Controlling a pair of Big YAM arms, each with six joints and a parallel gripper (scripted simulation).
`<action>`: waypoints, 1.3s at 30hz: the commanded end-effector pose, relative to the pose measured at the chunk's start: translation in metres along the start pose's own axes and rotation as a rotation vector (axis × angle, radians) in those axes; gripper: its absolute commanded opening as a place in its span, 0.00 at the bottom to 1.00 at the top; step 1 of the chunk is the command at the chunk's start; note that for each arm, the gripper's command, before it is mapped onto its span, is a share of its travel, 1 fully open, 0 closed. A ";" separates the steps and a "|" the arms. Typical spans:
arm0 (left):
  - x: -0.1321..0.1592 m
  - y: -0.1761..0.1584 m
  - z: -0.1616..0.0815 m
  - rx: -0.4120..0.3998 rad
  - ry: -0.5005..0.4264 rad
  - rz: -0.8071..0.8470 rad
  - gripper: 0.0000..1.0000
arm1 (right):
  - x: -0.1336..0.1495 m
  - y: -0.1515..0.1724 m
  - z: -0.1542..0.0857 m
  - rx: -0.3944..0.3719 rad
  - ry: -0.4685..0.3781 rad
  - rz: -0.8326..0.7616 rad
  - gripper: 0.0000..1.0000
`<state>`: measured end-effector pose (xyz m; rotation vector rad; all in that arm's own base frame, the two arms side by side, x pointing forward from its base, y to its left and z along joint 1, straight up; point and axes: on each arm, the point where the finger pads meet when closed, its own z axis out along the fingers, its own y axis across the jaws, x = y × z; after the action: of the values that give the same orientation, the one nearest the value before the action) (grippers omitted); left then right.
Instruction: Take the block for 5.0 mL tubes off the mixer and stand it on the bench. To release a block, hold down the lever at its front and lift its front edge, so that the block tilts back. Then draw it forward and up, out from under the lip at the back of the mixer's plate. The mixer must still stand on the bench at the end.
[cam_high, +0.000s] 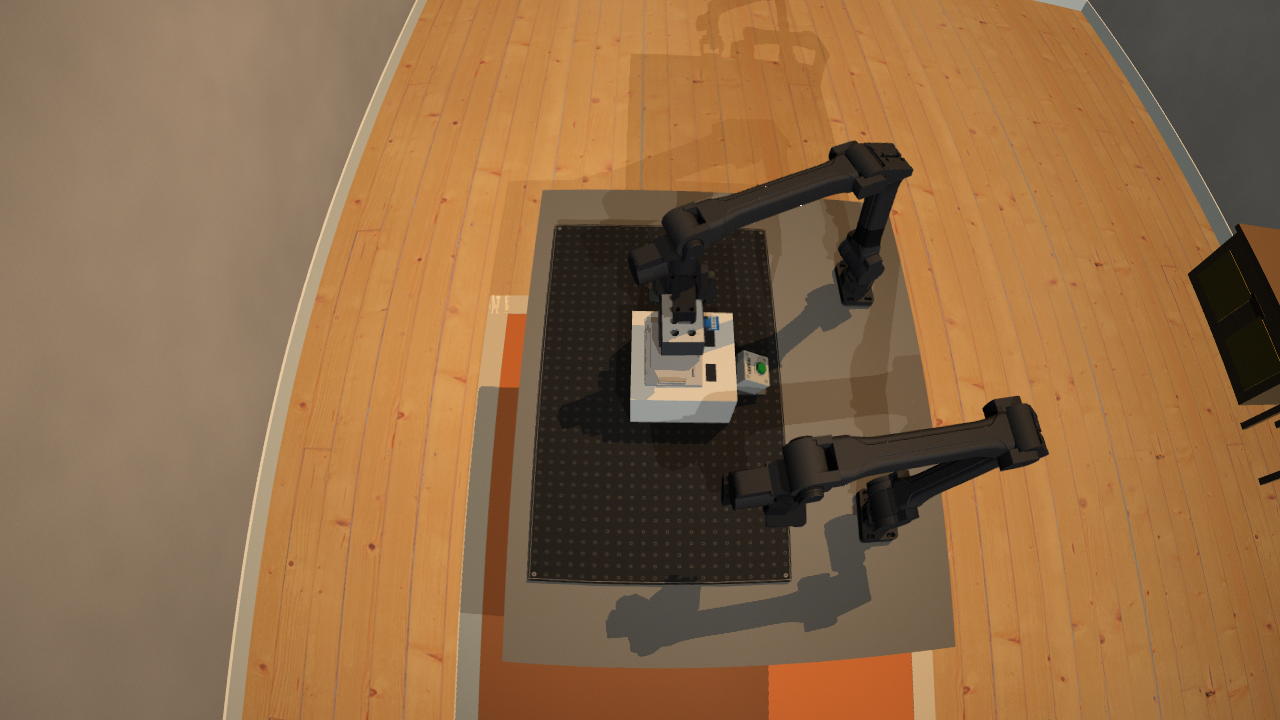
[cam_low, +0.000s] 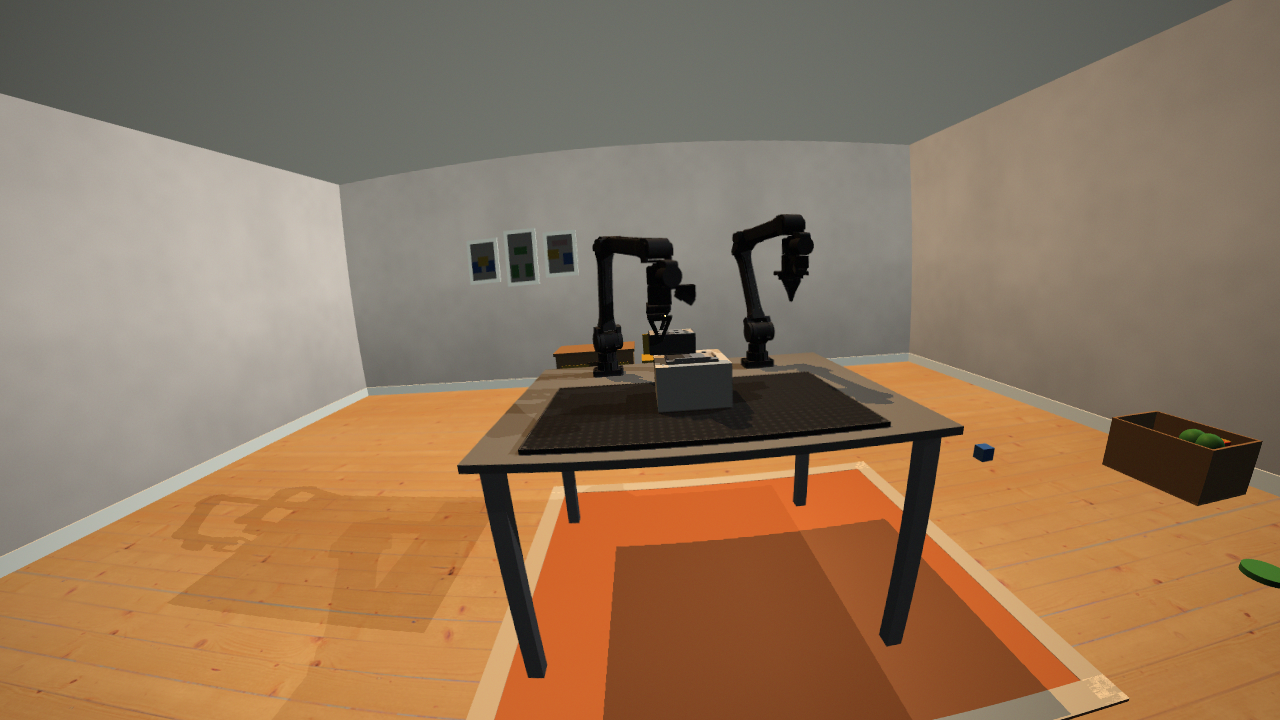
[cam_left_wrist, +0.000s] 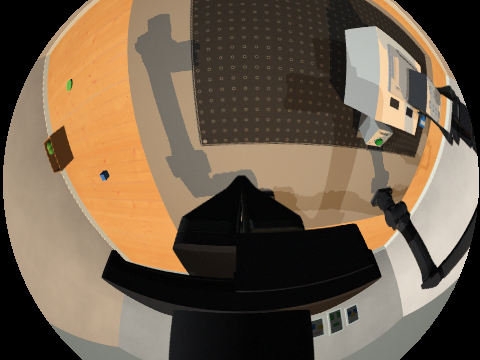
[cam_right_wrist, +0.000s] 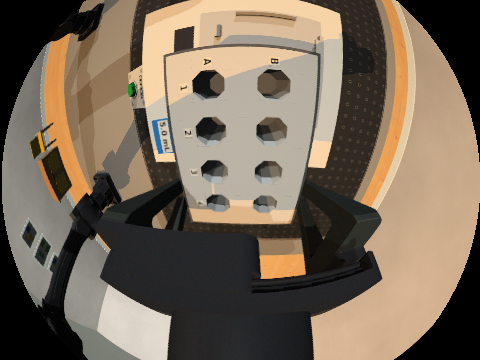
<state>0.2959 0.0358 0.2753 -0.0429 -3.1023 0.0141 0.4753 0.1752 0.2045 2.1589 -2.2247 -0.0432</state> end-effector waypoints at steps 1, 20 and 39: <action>0.000 -0.003 -0.001 0.003 0.009 0.000 0.00 | 0.022 -0.005 -0.064 0.139 -0.063 0.006 0.00; -0.007 -0.002 -0.001 -0.001 -0.017 0.000 0.00 | 0.067 0.001 -0.059 0.135 -0.061 0.002 0.00; 0.001 -0.003 -0.001 0.003 0.015 0.000 0.00 | 0.109 0.005 -0.044 0.119 -0.054 0.004 0.00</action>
<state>0.2959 0.0358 0.2753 -0.0429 -3.1024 0.0141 0.4586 0.0731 0.1978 2.1367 -2.2424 -0.0707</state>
